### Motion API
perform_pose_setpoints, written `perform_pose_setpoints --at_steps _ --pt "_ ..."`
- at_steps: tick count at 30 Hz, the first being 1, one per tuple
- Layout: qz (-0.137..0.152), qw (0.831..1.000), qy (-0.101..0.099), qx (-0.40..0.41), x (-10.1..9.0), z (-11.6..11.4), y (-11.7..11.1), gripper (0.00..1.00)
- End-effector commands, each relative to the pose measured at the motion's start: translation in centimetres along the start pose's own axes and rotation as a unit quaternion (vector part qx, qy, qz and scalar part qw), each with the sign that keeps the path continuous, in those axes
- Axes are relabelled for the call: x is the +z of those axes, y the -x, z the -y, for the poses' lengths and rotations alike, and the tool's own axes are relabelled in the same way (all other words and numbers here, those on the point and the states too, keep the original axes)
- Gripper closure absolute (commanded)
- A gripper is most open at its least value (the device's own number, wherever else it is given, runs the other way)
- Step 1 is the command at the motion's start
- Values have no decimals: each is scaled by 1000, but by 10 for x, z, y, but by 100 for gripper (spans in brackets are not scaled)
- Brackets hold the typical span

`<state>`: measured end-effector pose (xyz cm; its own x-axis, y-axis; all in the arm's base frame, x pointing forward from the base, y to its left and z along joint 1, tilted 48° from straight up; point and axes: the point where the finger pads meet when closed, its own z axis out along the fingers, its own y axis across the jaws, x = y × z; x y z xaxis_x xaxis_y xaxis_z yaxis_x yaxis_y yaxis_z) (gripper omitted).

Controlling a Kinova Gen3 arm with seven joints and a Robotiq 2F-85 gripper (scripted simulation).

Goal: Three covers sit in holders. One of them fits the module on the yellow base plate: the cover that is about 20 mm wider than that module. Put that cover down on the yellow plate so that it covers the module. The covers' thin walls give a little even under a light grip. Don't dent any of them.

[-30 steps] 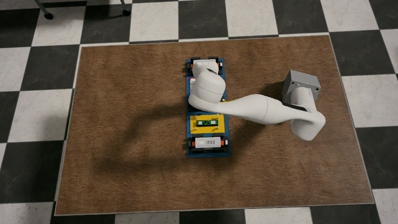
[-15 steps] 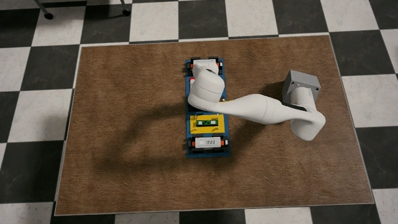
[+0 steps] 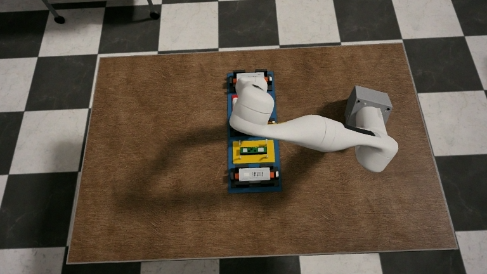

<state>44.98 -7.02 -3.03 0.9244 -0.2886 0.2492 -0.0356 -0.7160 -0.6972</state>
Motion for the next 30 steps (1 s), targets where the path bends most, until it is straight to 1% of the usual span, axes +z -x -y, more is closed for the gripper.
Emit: perform_pose_setpoints --at_steps 1,28,29,30 --pt "-1 1000 1 0 -1 0 0 30" --pt "-1 1000 1 0 -1 0 0 30" --pt "-1 1000 1 0 -1 0 0 100" --pt "-1 1000 1 0 -1 0 0 100"
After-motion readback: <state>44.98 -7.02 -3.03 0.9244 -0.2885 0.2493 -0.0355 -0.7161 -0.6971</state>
